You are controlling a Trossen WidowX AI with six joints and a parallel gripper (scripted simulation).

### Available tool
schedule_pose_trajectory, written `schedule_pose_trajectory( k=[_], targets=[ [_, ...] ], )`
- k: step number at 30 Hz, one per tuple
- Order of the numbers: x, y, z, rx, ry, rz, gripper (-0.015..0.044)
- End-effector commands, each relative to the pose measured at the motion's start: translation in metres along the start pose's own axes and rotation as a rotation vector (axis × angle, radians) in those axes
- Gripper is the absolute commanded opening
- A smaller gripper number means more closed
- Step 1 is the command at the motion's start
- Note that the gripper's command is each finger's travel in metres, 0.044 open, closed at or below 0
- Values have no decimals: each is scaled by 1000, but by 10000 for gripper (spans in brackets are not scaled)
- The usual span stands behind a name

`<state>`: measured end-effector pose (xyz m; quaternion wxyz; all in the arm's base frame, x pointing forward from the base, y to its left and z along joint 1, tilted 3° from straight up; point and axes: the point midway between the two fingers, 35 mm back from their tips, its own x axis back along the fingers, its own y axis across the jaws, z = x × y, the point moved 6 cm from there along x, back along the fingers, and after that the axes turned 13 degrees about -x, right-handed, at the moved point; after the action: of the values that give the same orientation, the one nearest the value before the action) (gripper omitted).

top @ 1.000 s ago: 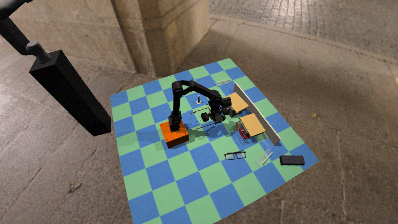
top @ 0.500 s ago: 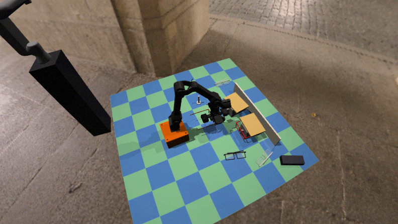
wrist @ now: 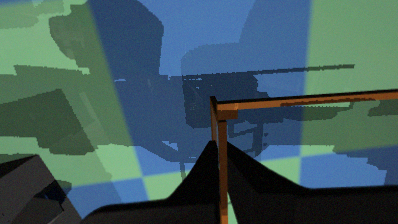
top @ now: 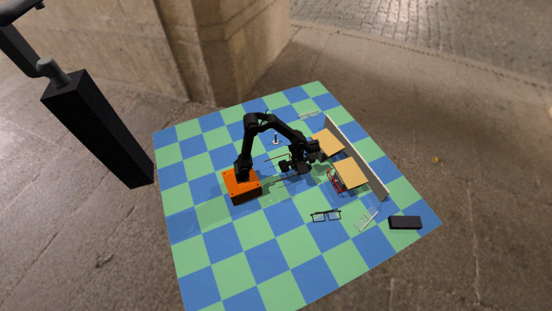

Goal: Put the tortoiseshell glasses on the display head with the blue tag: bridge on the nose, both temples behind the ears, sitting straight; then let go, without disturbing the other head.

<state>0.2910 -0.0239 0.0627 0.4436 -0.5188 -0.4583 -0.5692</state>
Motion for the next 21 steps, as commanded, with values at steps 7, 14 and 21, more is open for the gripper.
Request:
schedule_pose_trajectory(
  k=[7,14,21],
  targets=[
    [-12,-3,0,-4,3,7,0],
    [-19,-4,0,-4,3,7,0],
    [-27,-5,0,-4,3,7,0]
  ],
)
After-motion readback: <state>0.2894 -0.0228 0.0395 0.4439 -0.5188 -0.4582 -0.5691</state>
